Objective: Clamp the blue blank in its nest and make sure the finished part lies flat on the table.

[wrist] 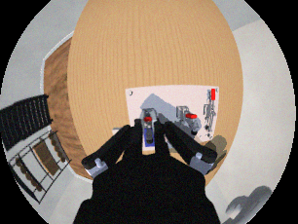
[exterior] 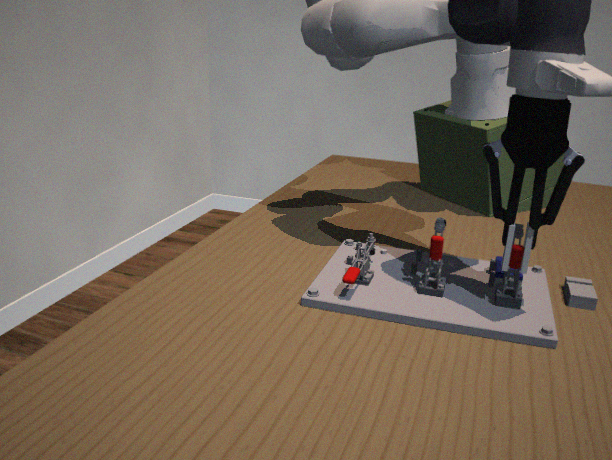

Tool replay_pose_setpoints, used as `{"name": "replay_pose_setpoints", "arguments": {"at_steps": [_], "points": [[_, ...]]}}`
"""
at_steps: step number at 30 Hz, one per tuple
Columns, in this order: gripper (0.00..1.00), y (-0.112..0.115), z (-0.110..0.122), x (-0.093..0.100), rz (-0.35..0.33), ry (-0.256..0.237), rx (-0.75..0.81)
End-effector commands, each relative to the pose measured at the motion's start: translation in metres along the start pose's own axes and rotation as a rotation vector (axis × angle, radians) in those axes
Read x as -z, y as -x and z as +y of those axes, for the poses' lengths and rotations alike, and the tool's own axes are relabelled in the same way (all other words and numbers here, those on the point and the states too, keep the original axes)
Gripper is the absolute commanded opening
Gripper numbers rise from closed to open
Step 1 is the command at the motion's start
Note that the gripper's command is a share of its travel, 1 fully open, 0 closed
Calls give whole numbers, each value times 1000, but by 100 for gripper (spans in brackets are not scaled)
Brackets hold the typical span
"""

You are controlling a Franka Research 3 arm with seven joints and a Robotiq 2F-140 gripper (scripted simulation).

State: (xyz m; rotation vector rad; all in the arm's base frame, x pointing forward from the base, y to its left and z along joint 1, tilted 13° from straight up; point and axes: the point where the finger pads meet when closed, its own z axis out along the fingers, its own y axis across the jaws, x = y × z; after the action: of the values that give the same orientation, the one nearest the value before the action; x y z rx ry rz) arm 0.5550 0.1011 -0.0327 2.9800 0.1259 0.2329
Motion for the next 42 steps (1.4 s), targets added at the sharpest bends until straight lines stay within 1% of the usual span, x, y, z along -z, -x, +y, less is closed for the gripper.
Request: {"name": "replay_pose_setpoints", "arguments": {"at_steps": [1,22,42], "points": [[0,-6,1,-1,7,-1,2],[0,-16,1,-3,7,-1,2],[0,-30,1,-10,7,-1,2]]}}
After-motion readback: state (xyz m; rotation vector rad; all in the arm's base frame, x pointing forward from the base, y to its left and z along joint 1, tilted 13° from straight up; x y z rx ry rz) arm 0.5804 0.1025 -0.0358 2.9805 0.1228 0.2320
